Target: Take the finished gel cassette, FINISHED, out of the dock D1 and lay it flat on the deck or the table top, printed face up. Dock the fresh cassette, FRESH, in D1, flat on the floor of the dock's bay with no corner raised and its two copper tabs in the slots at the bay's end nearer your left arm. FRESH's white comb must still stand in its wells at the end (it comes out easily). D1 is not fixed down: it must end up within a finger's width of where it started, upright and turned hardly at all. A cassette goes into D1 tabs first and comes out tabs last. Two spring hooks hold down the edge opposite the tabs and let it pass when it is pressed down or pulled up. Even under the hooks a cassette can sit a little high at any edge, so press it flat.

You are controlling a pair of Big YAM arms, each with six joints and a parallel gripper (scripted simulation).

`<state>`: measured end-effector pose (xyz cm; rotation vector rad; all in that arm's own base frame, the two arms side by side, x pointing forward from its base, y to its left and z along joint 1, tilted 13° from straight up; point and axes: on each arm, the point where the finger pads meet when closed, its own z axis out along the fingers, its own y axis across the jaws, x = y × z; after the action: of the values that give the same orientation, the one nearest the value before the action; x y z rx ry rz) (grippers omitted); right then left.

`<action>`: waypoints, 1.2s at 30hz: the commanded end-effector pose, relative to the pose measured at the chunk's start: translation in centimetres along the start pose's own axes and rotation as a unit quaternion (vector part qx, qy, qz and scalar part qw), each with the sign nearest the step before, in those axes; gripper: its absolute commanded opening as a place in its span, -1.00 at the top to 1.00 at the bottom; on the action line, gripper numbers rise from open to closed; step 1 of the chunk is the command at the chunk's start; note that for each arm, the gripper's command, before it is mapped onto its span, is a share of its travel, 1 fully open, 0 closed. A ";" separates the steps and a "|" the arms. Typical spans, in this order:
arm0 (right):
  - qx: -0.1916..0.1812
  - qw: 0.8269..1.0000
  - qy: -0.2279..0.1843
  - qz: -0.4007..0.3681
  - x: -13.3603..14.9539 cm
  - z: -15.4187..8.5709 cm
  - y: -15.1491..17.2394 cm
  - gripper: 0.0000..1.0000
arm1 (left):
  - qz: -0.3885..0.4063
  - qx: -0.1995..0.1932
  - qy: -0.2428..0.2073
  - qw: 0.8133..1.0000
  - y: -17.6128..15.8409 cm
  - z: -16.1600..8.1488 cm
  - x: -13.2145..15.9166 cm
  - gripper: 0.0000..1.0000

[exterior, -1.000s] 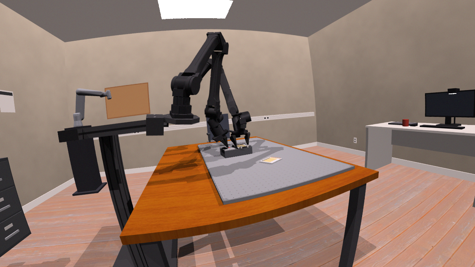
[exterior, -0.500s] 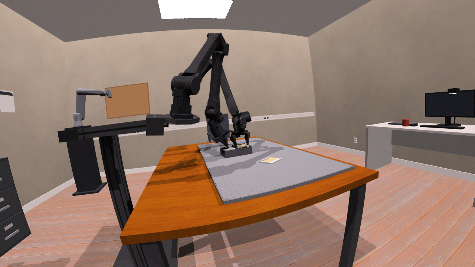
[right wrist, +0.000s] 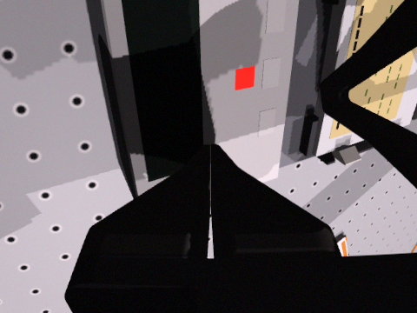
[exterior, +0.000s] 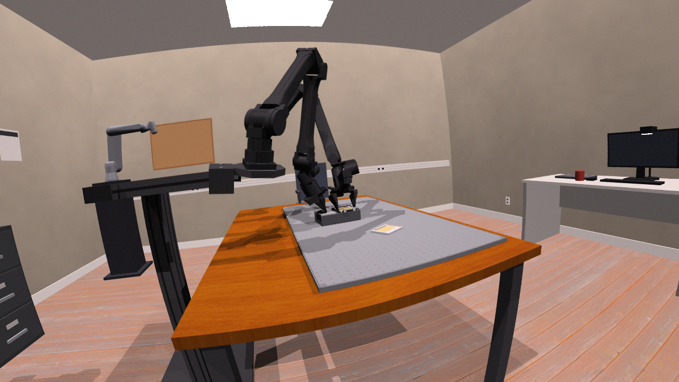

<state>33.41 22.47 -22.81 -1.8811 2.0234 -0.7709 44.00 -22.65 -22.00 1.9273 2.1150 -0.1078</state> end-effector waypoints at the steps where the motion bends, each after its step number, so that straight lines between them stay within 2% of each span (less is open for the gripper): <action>1: 0.005 1.000 -0.006 0.005 -0.5 1.1 -0.3 1.00 | 0.001 -0.003 -0.002 1.000 0.3 -0.2 -0.3 1.00; 36: 0.005 1.000 -0.006 0.005 0.5 1.3 0.8 1.00 | 0.001 -0.003 -0.002 1.000 0.3 -0.2 -0.3 1.00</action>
<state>33.57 22.61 -22.81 -1.8507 2.0090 -0.7645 44.00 -22.65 -22.01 1.9273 2.1150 -0.1078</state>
